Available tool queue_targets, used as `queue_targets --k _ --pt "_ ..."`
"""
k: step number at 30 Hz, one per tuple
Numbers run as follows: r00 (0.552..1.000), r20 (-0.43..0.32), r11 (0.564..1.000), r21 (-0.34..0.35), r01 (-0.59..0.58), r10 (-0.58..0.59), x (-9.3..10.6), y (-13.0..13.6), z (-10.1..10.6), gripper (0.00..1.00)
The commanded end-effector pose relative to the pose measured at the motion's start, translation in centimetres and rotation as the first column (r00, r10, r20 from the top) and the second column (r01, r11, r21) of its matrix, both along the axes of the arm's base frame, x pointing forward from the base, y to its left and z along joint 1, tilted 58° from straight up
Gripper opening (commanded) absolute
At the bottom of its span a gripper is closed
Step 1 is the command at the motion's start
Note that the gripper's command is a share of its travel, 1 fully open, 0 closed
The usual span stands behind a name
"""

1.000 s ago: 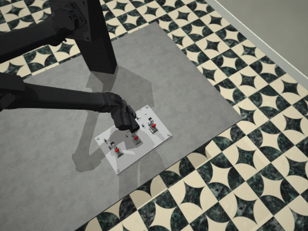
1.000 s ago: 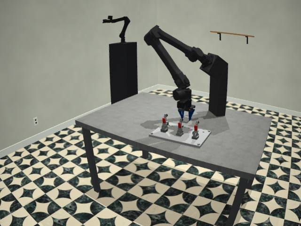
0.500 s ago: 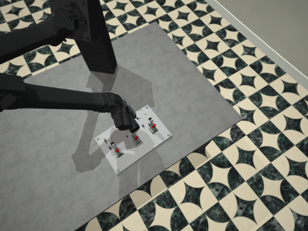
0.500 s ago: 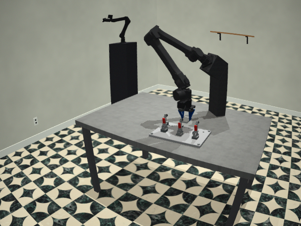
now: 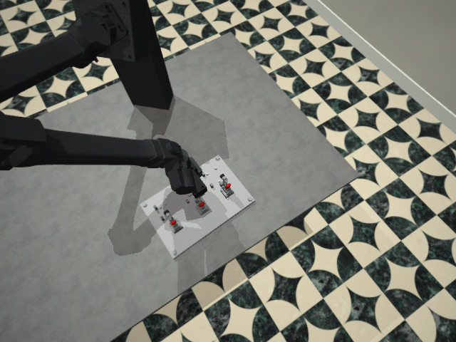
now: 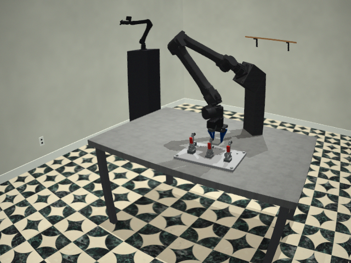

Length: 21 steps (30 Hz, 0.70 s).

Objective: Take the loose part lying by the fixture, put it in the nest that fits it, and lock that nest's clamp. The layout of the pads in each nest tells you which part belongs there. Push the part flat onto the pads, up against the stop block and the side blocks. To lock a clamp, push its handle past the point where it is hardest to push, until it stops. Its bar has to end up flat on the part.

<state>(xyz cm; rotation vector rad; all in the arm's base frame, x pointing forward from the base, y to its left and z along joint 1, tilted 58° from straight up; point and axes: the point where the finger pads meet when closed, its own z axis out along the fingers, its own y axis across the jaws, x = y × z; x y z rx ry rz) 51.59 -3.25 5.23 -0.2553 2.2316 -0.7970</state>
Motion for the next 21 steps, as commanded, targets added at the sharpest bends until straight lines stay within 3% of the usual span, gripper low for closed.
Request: queue_targets --k 1,14,15,16,21 --pt "1.000 0.004 1.000 -0.005 0.006 -0.006 0.6 -0.8 -0.3 0.00" --pt "1.000 0.003 1.000 -0.005 0.005 -0.005 1.9 -1.6 -1.2 0.00" --pt "0.999 0.019 1.000 -0.003 -0.026 0.026 2.0 0.0 -0.5 0.00" --pt "1.000 0.005 1.000 -0.005 -0.027 0.027 2.2 0.0 -1.3 0.00" --pt "1.000 0.003 1.000 -0.006 0.006 -0.006 2.6 -2.1 -1.8 0.00"
